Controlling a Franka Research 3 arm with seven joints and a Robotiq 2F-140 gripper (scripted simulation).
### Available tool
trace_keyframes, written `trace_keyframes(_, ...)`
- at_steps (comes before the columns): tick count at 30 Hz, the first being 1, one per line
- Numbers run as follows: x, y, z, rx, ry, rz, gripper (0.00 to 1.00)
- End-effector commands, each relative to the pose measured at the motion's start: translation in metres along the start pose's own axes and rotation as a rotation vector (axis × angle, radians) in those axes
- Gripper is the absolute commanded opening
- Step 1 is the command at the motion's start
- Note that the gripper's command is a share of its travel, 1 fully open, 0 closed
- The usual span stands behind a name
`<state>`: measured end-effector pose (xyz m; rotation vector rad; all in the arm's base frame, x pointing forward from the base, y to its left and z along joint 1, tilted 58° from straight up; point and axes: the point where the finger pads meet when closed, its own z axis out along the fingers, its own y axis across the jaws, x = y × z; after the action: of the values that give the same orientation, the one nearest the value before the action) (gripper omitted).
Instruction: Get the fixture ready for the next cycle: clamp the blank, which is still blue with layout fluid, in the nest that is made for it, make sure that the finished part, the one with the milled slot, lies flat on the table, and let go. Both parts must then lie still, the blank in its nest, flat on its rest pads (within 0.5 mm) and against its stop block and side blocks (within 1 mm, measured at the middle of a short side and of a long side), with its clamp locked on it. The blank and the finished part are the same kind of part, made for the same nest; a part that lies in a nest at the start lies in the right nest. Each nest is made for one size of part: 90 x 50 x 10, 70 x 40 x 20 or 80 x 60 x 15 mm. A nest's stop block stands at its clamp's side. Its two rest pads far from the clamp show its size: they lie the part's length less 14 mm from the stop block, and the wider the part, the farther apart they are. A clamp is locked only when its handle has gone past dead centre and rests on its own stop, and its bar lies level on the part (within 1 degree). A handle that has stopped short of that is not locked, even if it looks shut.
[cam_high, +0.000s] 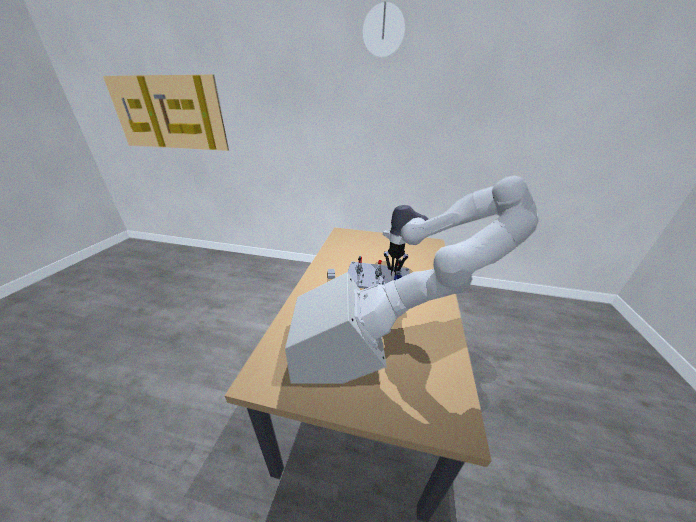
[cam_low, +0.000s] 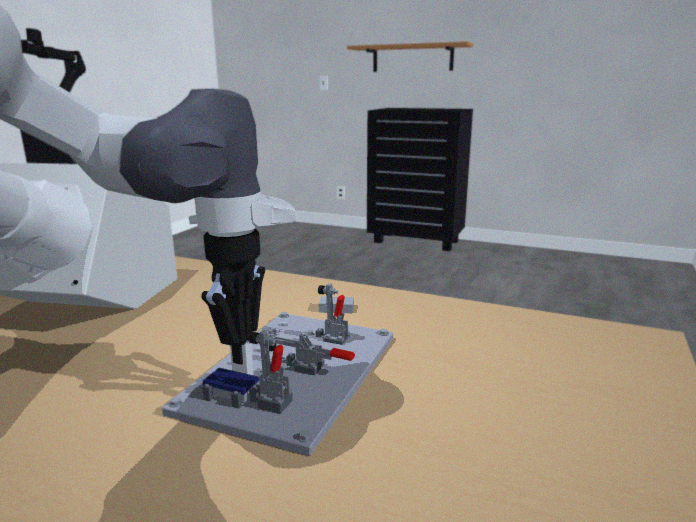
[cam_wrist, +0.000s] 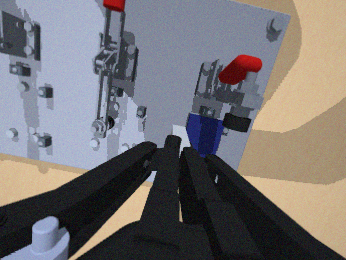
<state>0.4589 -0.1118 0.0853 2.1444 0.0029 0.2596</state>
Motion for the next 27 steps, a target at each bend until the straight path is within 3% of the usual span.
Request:
trace_keyframes(1,0.000,0.003,0.001,-0.005,0.000,-0.007,0.00)
trace_keyframes(21,0.000,0.003,0.001,-0.005,0.000,-0.007,0.00)
trace_keyframes(27,0.000,-0.008,0.001,-0.005,0.000,-0.007,0.00)
